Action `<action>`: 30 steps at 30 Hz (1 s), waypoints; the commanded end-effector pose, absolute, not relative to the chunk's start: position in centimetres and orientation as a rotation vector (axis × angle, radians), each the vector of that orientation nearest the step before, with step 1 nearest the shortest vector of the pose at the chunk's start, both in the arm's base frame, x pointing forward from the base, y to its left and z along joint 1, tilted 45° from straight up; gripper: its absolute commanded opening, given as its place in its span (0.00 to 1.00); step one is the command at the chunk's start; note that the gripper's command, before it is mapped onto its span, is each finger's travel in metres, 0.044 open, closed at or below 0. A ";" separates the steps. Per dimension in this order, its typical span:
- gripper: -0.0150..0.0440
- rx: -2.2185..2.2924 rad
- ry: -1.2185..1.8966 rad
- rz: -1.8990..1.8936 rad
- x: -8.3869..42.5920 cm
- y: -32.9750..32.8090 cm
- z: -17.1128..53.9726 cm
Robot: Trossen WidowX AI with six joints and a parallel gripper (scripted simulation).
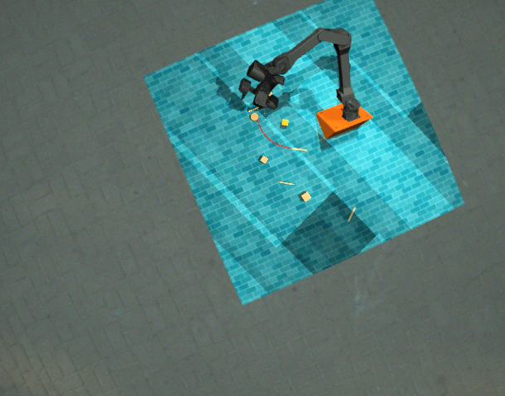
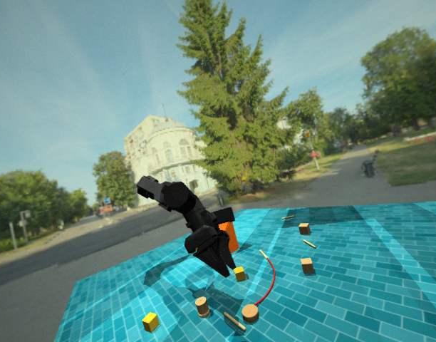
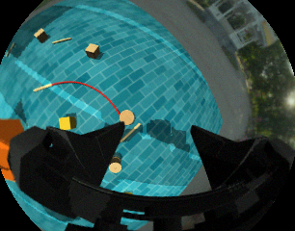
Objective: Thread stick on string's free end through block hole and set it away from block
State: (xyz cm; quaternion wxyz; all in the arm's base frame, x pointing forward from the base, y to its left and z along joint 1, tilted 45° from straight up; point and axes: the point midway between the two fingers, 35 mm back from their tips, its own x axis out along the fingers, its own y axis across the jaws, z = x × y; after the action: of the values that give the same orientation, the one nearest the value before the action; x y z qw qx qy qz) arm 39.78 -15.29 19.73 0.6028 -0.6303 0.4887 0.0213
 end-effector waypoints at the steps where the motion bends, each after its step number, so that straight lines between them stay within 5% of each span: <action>1: 1.00 -1.420 1.346 0.154 36.7 -13.9 13.9; 10: 1.00 -1.449 1.782 0.314 28.2 -11.6 6.5; 26: 1.00 -1.449 1.784 0.320 28.1 -11.6 6.4; 30: 0.82 -1.449 1.784 0.320 28.1 -11.6 6.4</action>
State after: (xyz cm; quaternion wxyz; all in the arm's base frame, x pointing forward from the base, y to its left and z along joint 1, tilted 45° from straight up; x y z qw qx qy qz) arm 28.06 -11.56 6.40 0.3992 -0.5726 0.7048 0.1266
